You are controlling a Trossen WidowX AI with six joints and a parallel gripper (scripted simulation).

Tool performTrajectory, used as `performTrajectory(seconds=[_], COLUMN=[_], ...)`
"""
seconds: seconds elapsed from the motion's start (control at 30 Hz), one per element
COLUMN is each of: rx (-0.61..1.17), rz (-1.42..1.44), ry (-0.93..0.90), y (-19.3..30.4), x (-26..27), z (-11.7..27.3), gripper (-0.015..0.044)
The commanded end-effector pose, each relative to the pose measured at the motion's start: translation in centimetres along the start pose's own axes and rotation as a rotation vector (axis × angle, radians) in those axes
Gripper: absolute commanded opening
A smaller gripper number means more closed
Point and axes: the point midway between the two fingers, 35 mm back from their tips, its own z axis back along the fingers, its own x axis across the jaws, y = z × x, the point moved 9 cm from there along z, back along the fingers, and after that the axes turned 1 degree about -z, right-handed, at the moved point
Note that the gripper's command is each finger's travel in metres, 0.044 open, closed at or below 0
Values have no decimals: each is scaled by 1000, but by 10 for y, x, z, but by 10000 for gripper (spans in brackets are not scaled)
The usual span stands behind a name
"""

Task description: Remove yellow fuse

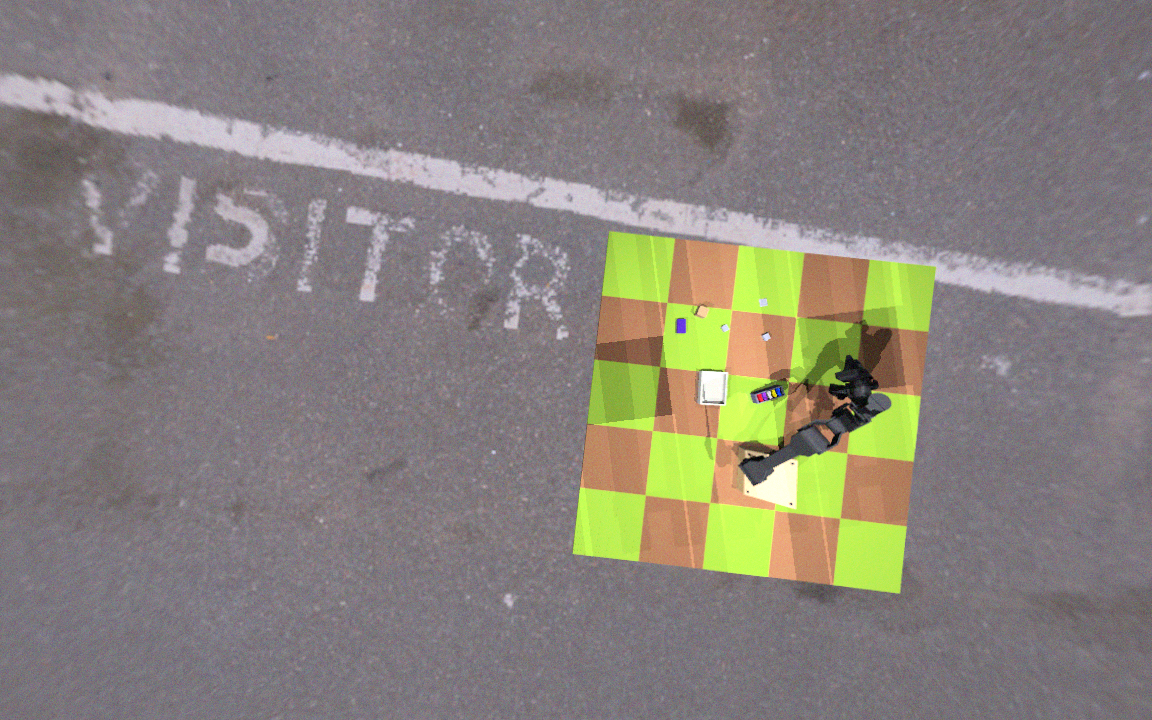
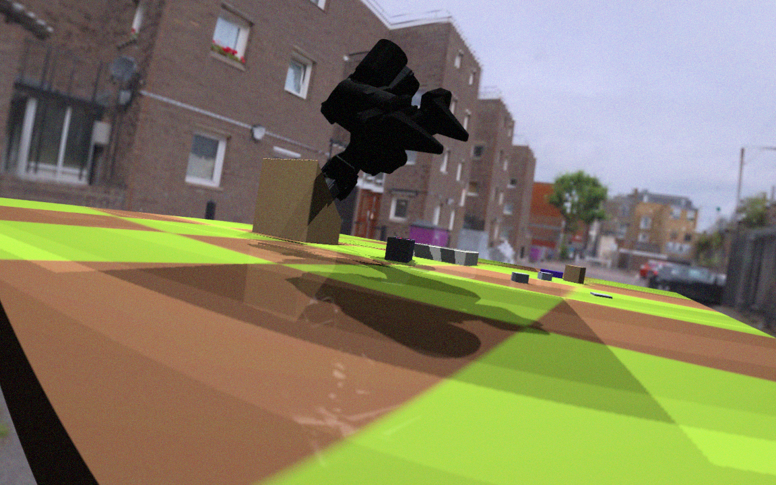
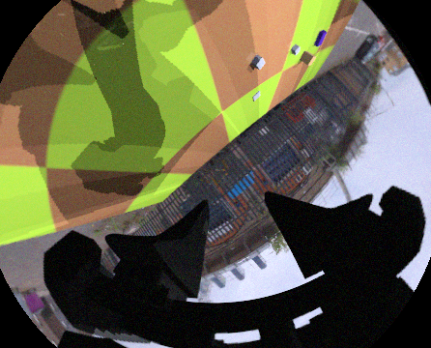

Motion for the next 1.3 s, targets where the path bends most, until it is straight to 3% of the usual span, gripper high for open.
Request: performTrajectory(seconds=[0.0,0.23,0.5,1.27], rx=[-3,-90,-64,158], rz=[-17,-666,-1362,-1861], ry=[-6,-293,-786,-1429], y=[0,-23,-69,-125], x=[0,-16,-57,-126], z=[-1,-17,-13,21], gripper=[251,68,68,68])
